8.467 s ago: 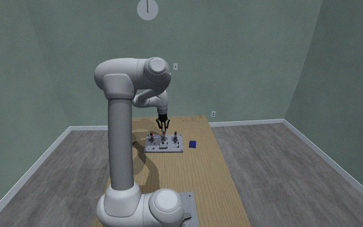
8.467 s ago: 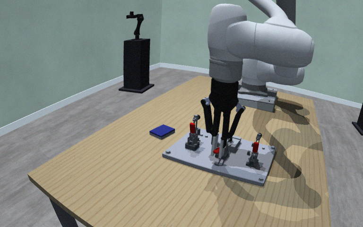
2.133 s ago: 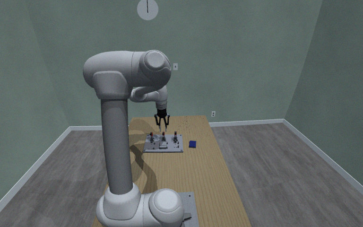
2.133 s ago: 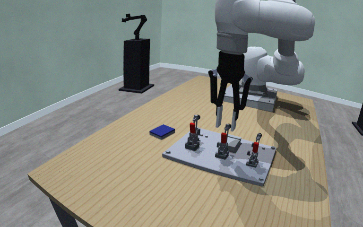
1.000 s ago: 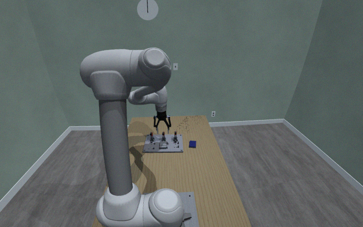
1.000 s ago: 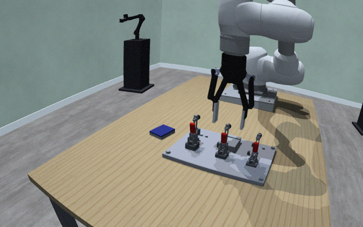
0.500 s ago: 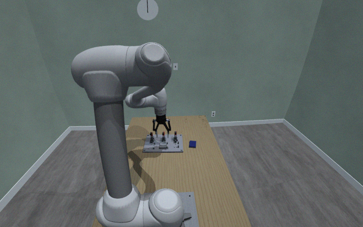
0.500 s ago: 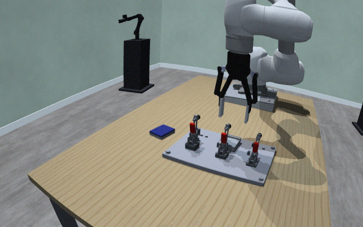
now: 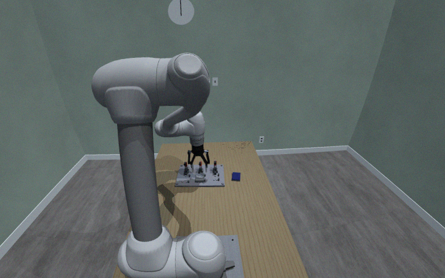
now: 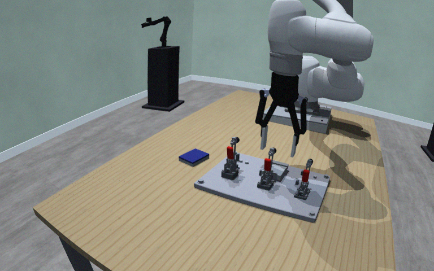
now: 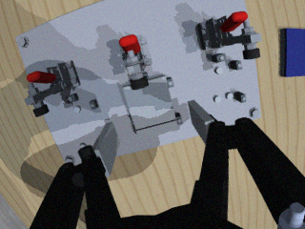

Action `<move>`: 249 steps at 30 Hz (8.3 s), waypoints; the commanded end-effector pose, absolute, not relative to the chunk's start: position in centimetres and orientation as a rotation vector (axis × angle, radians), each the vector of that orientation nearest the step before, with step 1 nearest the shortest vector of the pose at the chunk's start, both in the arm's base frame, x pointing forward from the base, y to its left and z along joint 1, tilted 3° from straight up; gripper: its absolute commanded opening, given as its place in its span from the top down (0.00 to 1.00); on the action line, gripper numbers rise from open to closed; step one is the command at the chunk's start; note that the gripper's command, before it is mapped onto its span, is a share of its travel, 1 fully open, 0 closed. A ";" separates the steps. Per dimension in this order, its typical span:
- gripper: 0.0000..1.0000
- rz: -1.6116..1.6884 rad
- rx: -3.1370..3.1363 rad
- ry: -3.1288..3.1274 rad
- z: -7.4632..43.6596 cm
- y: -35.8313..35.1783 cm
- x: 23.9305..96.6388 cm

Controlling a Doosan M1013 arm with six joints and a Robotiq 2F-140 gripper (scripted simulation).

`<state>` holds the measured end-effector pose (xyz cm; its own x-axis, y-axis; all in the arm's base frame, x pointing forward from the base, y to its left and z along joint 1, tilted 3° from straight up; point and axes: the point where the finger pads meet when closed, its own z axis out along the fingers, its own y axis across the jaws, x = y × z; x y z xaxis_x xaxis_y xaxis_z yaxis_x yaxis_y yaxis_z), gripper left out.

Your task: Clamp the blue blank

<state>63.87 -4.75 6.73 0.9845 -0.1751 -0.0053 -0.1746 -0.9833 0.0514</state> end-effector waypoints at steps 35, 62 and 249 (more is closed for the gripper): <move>0.42 -0.015 3.079 -0.271 4.1 -4.9 63.9; 0.42 -0.015 3.079 -0.271 1.1 -5.0 63.8; 1.00 -0.015 3.079 -0.271 6.9 18.5 67.2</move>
<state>67.21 18.39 6.90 0.9845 -0.1751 -0.0049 -0.1746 -0.9833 0.0513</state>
